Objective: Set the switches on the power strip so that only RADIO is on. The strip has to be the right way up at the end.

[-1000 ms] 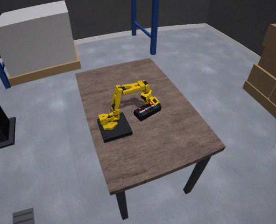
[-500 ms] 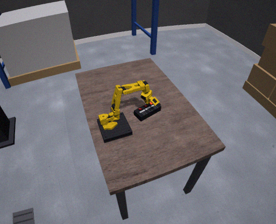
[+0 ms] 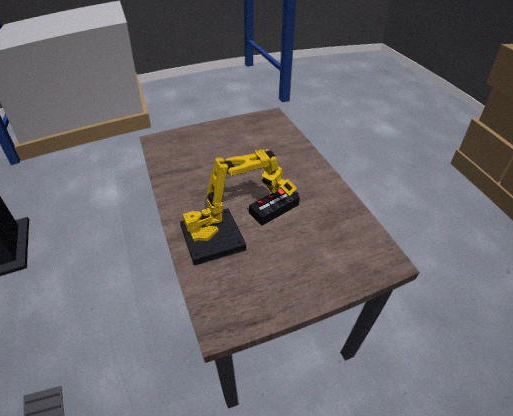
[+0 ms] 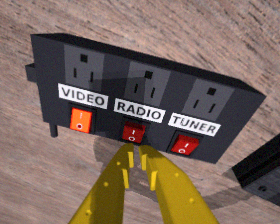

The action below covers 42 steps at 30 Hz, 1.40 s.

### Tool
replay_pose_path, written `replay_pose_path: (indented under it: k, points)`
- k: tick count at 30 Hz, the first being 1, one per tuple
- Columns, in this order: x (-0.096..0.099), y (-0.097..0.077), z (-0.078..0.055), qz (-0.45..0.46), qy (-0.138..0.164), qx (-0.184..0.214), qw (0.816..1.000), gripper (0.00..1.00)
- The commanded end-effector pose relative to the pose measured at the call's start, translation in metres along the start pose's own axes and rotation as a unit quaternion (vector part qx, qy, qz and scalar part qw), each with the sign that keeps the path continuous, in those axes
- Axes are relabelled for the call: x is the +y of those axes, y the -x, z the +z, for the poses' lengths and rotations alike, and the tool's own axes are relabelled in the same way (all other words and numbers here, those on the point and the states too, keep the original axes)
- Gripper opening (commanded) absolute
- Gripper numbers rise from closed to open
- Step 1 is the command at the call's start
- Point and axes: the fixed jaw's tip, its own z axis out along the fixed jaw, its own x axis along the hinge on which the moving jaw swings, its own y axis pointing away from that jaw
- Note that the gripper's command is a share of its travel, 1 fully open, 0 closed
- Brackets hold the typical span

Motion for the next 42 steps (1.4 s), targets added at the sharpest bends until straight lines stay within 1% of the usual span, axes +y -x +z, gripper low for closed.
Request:
replay_pose_path:
  k: [1,8,17,19,24,29,34,36,42]
  points:
    - [-0.001,-0.003,0.005,-0.017,-0.009,0.005,1.0,0.0]
    - [0.0,-0.004,0.005,-0.048,-0.008,0.006,0.999,0.0]
    - [0.002,-0.006,0.005,-0.114,-0.007,0.006,0.993,0.0]
    - [0.002,-0.006,0.005,-0.114,-0.007,0.006,0.993,0.0]
    - [0.003,-0.008,0.005,-0.16,-0.006,0.006,0.987,0.0]
    - [0.004,-0.01,0.005,-0.213,-0.005,0.007,0.977,0.0]
    - [0.006,-0.012,0.005,-0.273,-0.004,0.007,0.962,0.0]
    - [0.006,-0.012,0.005,-0.273,-0.004,0.007,0.962,0.0]
    - [0.008,-0.015,0.005,-0.352,-0.002,0.007,0.936,0.0]
